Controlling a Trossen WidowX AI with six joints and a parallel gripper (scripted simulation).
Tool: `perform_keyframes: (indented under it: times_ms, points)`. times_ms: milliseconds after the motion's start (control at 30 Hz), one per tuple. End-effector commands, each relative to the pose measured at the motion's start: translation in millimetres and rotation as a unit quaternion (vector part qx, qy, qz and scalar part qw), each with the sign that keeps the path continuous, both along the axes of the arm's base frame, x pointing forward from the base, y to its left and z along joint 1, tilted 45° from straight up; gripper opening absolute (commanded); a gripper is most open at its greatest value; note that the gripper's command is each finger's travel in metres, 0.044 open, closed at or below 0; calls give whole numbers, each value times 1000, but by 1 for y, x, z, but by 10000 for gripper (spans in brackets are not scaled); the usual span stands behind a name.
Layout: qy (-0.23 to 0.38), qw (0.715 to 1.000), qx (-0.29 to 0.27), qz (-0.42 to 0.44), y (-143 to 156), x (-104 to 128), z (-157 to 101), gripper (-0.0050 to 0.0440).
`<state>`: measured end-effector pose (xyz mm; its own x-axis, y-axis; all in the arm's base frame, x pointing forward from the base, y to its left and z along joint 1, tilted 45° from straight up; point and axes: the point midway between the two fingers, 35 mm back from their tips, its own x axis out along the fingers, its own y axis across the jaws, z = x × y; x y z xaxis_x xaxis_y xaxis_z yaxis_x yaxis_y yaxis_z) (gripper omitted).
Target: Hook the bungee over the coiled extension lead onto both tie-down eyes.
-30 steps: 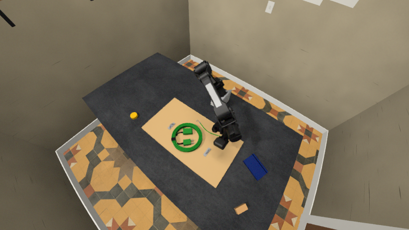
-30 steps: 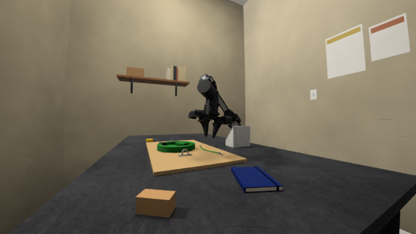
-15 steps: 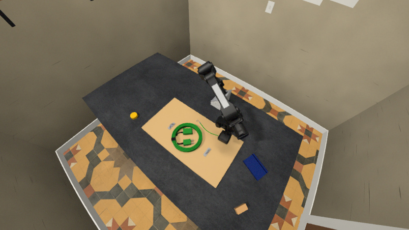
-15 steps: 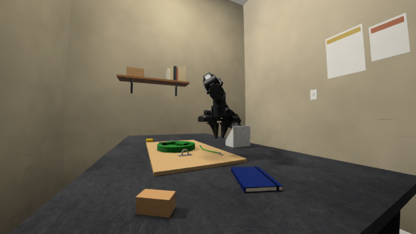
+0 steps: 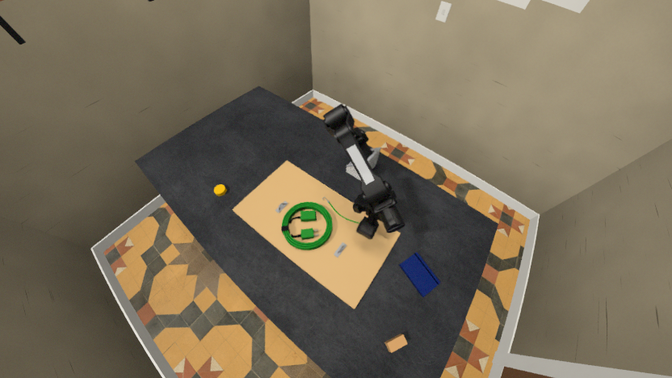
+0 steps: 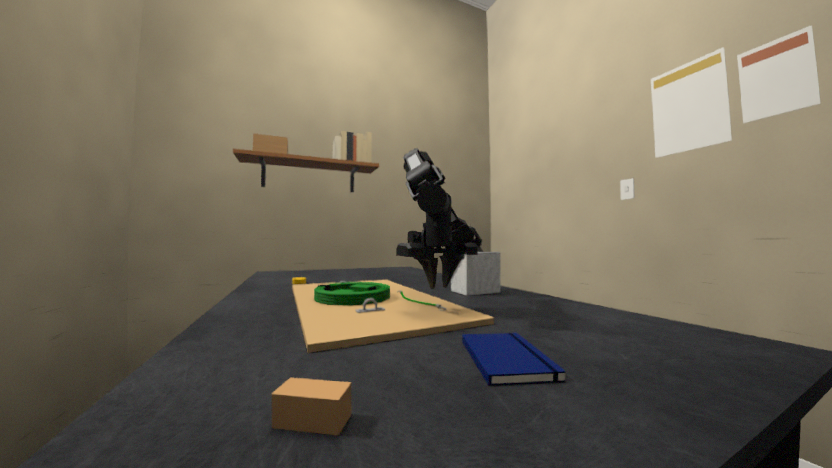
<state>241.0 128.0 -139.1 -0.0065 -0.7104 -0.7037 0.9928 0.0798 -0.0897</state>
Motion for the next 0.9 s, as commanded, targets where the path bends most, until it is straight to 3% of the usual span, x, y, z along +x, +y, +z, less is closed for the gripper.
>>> perform_keyframes:
  times_ms: [0,767,800,867]
  points:
    - [-2,1000,3,1,-7,3,-6,150]
    - [-8,1000,9,1,-26,5,-26,150]
    - [-10,1000,10,0,-25,5,-26,126]
    - [-10,1000,10,0,-25,5,-26,126]
